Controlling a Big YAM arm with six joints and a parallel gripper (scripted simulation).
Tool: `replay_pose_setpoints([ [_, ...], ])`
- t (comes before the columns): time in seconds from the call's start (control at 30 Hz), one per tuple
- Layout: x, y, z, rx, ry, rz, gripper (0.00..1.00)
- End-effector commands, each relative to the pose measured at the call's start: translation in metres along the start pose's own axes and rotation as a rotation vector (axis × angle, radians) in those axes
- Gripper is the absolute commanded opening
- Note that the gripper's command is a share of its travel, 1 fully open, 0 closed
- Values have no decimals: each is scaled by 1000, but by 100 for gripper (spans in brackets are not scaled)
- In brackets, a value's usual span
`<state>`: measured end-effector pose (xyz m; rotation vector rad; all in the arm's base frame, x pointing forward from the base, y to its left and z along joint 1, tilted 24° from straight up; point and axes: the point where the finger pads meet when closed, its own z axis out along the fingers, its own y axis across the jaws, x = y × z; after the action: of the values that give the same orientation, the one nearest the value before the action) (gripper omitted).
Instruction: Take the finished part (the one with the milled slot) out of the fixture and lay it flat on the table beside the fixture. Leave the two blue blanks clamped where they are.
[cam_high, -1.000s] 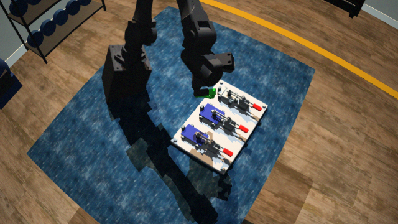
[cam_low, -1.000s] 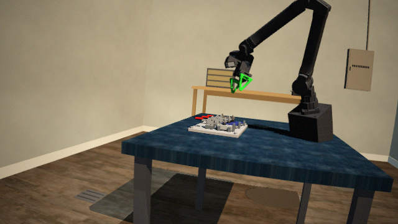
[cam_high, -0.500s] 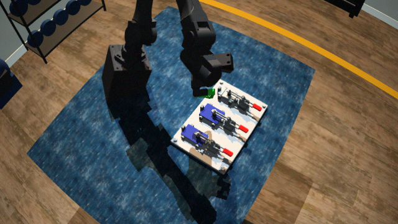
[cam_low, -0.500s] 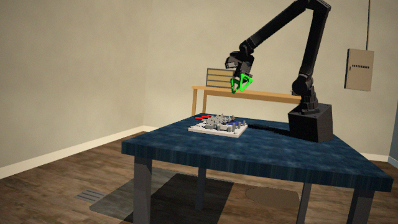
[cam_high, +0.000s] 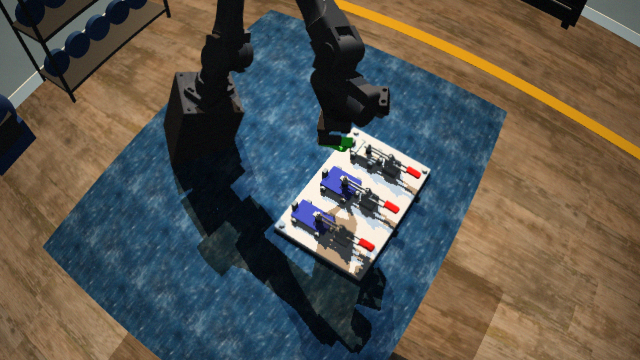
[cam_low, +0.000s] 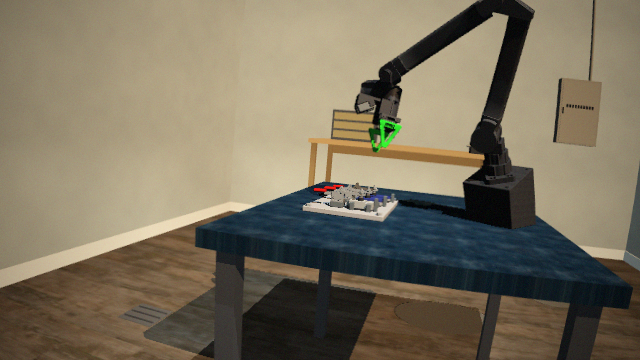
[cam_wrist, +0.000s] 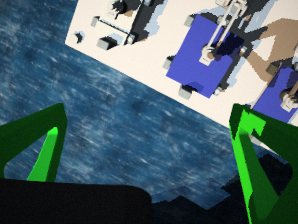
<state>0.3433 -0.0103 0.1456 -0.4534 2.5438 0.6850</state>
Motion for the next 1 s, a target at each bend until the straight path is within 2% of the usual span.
replay_pose_setpoints([
  [0.0,-27,-1,-15,22,-29,-8,100],
  [0.97,-33,-6,-13,24,-30,-13,100],
])
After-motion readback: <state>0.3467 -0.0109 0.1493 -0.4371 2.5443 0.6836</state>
